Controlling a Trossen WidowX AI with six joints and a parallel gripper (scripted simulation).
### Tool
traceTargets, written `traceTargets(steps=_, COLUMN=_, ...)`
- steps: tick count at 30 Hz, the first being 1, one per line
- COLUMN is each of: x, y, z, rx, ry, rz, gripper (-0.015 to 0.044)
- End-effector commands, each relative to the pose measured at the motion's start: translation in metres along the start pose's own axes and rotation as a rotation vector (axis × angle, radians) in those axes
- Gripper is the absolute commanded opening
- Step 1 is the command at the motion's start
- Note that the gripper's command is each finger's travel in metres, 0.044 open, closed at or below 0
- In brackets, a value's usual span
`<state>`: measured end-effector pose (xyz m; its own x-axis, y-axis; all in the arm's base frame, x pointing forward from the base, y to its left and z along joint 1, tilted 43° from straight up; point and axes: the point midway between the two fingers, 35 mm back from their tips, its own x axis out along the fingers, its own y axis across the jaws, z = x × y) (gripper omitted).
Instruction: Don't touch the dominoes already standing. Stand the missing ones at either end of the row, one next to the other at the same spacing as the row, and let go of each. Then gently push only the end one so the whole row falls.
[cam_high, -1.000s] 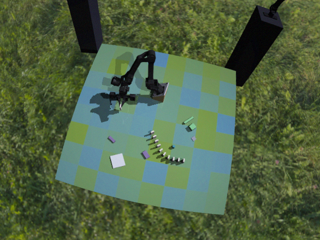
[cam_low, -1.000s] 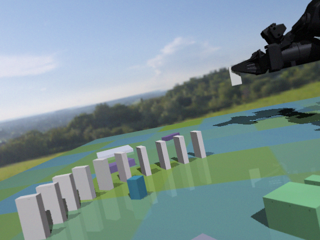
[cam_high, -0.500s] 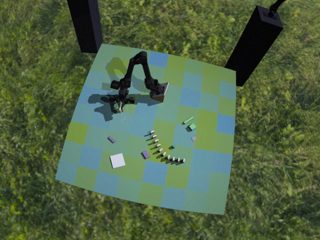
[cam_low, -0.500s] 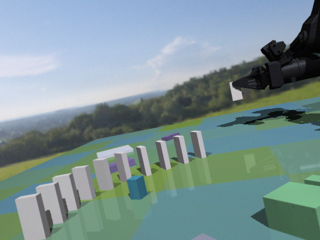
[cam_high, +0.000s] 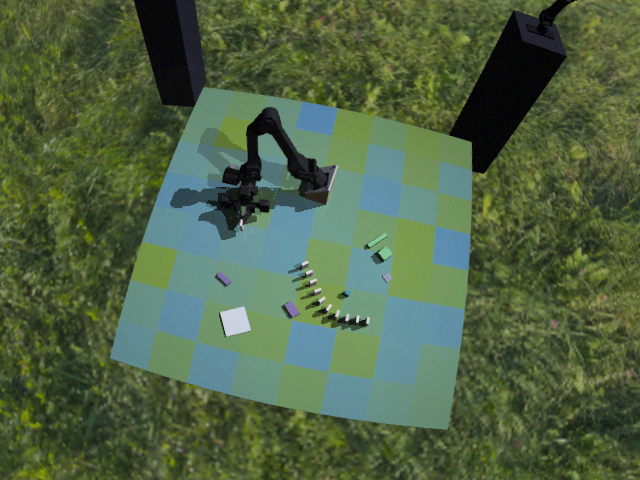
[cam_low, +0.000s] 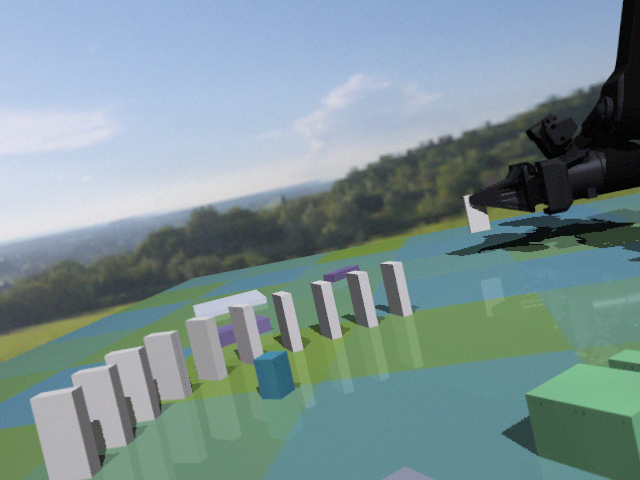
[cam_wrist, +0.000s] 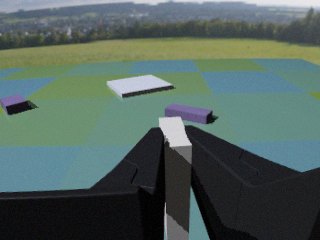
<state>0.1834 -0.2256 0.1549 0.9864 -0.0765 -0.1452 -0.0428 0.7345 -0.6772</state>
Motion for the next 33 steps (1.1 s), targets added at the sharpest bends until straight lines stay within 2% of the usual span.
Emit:
traceTargets(steps=1, x=0.000, y=0.002, z=-0.012, rx=0.000, ry=-0.001, rz=-0.002, gripper=0.0027)
traceTargets(steps=18, x=-0.001, y=0.006, z=-0.027, rx=0.002, ry=-0.002, rz=-0.003, gripper=0.0027)
traceTargets(steps=33, x=-0.001, y=0.006, z=-0.027, rx=0.002, ry=-0.002, rz=-0.003, gripper=0.0421)
